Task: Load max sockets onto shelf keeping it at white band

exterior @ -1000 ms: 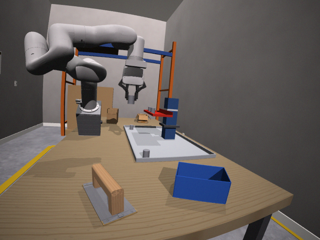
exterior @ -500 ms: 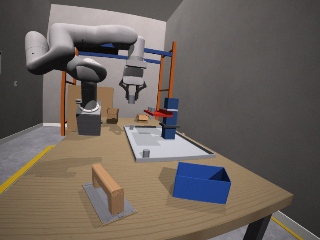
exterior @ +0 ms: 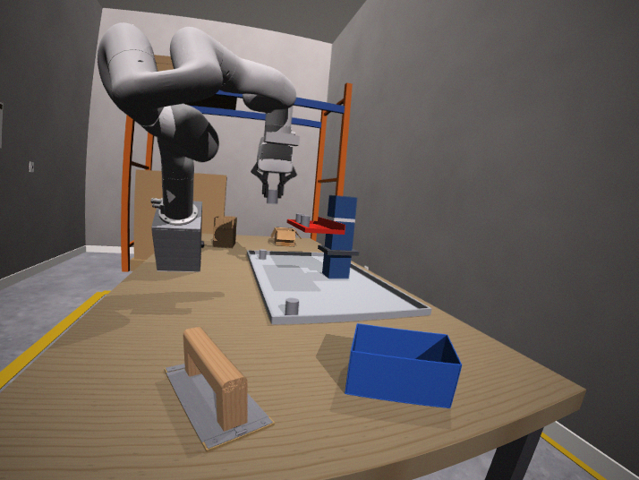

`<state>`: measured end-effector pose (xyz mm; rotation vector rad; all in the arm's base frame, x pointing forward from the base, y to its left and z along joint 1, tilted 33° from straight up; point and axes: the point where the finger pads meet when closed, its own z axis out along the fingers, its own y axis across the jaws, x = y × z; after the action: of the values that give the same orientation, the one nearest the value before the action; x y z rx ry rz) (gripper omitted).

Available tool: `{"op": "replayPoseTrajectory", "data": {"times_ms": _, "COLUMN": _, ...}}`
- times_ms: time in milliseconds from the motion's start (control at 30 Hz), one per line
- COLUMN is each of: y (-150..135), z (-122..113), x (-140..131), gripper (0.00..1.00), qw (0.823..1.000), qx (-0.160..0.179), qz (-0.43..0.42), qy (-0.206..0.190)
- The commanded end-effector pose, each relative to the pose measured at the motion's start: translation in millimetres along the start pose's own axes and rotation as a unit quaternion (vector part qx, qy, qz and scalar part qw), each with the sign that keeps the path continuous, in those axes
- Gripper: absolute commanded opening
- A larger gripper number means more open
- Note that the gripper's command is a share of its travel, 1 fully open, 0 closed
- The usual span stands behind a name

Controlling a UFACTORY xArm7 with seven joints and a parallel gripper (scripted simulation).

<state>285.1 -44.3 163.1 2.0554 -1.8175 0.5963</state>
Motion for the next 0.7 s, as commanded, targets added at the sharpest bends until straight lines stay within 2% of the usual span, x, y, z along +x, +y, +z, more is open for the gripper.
{"op": "replayPoseTrajectory", "data": {"times_ms": 0, "y": -13.0, "z": 6.0, "x": -51.3, "gripper": 0.00, "qw": 1.000, "qx": -0.007, "qz": 0.011, "qy": 0.009}}
{"op": "replayPoseTrajectory", "data": {"times_ms": 33, "y": -13.0, "z": 6.0, "x": -51.3, "gripper": 0.00, "qw": 1.000, "qx": -0.007, "qz": 0.011, "qy": 0.009}}
{"op": "replayPoseTrajectory", "data": {"times_ms": 100, "y": -12.5, "z": 8.7, "x": -73.5, "gripper": 0.00, "qw": 1.000, "qx": -0.006, "qz": 0.020, "qy": 0.015}}
{"op": "replayPoseTrajectory", "data": {"times_ms": 167, "y": -12.2, "z": 9.7, "x": -80.8, "gripper": 0.00, "qw": 1.000, "qx": -0.005, "qz": 0.024, "qy": 0.017}}
{"op": "replayPoseTrajectory", "data": {"times_ms": 567, "y": -12.3, "z": 9.8, "x": -81.2, "gripper": 0.00, "qw": 1.000, "qx": -0.006, "qz": 0.024, "qy": 0.017}}
{"op": "replayPoseTrajectory", "data": {"times_ms": 667, "y": -19.2, "z": 12.1, "x": -84.0, "gripper": 0.00, "qw": 0.999, "qx": -0.022, "qz": 0.025, "qy": 0.014}}
